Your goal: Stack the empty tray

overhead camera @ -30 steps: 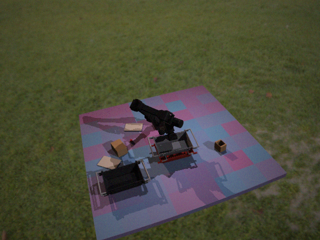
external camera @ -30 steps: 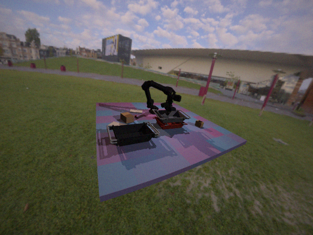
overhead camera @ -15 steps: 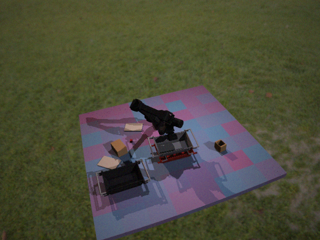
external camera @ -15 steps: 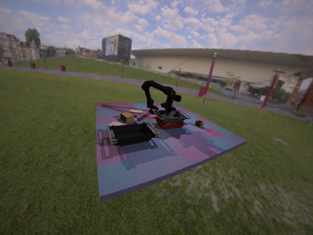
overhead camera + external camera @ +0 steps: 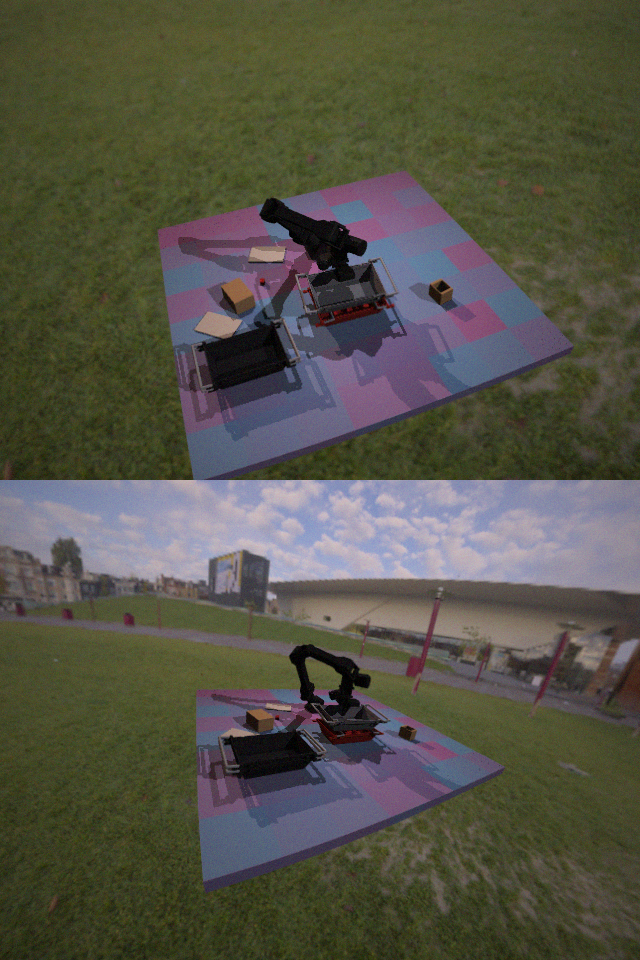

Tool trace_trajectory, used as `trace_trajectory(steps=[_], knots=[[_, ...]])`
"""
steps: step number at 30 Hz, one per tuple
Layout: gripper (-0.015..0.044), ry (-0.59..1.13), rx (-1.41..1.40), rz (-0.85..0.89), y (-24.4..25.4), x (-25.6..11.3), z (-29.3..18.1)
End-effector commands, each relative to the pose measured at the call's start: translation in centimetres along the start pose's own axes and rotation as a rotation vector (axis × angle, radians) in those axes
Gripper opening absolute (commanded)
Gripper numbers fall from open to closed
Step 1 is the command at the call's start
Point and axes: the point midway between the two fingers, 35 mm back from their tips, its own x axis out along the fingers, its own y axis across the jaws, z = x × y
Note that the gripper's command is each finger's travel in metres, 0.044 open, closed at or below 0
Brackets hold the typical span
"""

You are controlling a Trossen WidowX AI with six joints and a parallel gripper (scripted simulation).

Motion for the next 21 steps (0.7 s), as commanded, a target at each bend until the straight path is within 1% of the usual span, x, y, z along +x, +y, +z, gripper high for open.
trace_trajectory(steps=[1,15,16,21], knots=[[0.0000,0.002,-0.024,-0.037,-0.65,0.64,-0.18],[0.0000,0.002,-0.024,-0.037,-0.65,0.64,-0.18],[0.0000,0.000,-0.006,-0.009,-0.15,0.16,-0.05],[0.0000,0.002,-0.024,-0.037,-0.65,0.64,-0.18]])
